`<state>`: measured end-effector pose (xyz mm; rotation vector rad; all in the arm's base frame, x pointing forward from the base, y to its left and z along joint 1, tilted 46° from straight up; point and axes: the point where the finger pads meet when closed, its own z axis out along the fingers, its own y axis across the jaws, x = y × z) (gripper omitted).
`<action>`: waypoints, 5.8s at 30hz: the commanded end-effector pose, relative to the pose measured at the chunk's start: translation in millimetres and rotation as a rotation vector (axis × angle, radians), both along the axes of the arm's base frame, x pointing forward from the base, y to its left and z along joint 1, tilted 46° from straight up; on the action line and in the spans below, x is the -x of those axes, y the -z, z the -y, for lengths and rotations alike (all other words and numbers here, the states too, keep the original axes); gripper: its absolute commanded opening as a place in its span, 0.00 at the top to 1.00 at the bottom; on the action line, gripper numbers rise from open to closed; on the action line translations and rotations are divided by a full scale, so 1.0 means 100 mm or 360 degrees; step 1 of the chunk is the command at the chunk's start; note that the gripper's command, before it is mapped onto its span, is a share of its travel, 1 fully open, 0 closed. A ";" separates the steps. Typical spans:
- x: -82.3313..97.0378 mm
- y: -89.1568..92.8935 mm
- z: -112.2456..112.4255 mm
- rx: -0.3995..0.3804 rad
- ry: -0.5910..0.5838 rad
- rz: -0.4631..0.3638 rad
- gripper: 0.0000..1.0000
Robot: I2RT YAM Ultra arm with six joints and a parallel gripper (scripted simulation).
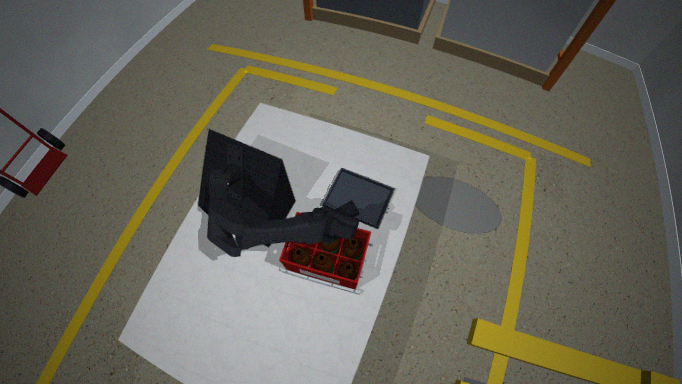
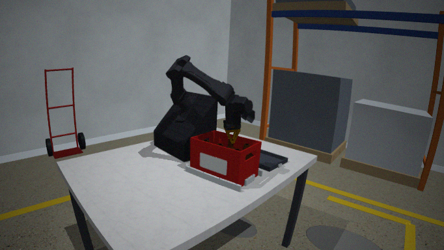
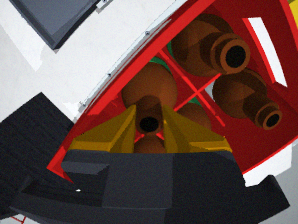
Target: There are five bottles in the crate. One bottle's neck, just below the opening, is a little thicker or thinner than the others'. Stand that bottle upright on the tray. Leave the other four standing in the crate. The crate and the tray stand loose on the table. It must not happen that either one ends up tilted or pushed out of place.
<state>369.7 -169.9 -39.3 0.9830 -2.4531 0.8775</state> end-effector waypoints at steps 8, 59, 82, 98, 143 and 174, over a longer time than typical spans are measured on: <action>-0.10 0.00 -0.07 -0.0012 -0.0030 0.0030 1.00; -0.19 -0.35 -0.30 -0.0011 -0.0024 0.0067 1.00; -0.20 -0.41 -0.35 -0.0012 -0.0026 0.0065 1.00; -0.20 -0.41 -0.35 -0.0012 -0.0026 0.0064 1.00; -0.20 -0.41 -0.36 -0.0012 -0.0025 0.0066 1.00; -0.24 -0.56 -0.51 -0.0014 -0.0024 0.0066 1.00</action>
